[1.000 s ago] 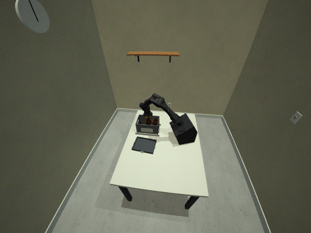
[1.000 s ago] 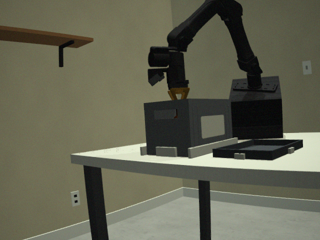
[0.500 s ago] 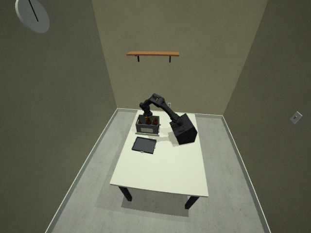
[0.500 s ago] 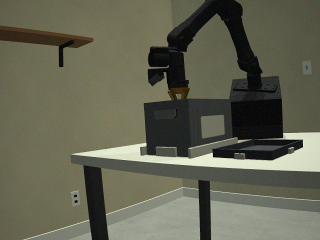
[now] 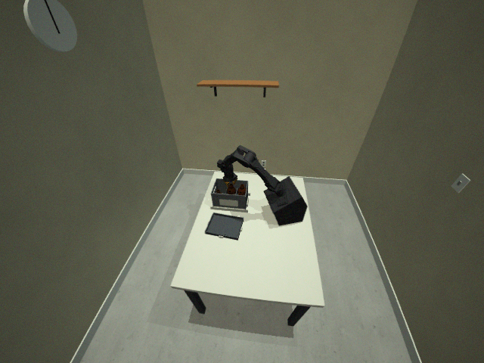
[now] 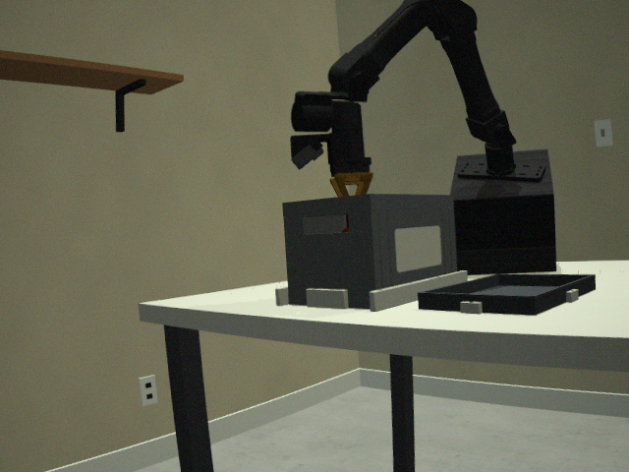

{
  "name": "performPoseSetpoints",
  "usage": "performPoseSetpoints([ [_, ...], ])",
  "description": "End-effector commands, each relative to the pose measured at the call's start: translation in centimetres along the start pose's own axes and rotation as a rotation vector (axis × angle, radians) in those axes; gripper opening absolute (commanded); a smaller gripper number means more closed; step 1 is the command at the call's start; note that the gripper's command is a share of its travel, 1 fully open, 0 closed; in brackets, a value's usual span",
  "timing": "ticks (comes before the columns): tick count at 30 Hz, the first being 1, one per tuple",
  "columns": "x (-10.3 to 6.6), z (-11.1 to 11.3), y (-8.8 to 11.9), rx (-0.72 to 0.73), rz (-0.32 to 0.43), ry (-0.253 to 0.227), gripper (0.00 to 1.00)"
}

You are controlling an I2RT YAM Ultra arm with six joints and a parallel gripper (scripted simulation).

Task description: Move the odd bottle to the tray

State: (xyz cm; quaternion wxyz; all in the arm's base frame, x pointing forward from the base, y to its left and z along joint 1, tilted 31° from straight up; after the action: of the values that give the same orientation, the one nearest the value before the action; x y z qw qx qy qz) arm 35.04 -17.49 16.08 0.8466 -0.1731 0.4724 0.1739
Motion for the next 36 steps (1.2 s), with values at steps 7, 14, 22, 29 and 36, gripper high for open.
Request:
performPoseSetpoints([
  [7,-2.7,0.5,-0.7,-0.009,-0.039,-0.02,0.61],
  [14,-4.7,0.5,-0.6,-0.009,-0.039,-0.021,0.61],
  [22,-7.0,0.5,-0.5,-0.01,-0.039,-0.02,0.61],
  [29,-8.4,0.4,-0.4,-0.01,-0.04,-0.019,0.61],
  [36,-9.3,0.4,-0.4,-0.01,-0.04,-0.019,0.61],
])
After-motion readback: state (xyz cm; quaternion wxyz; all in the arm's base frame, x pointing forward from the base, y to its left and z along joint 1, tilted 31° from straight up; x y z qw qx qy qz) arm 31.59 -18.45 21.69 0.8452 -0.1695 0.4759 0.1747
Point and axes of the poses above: the point where the finger pads meet when closed, its own x axis out along the fingers, its own z axis across the jaws, y = z × x, the point moved 6 cm from there along -x, back along the fingers, and after that the axes turned 11 degrees about x, right-handed, at the moved point
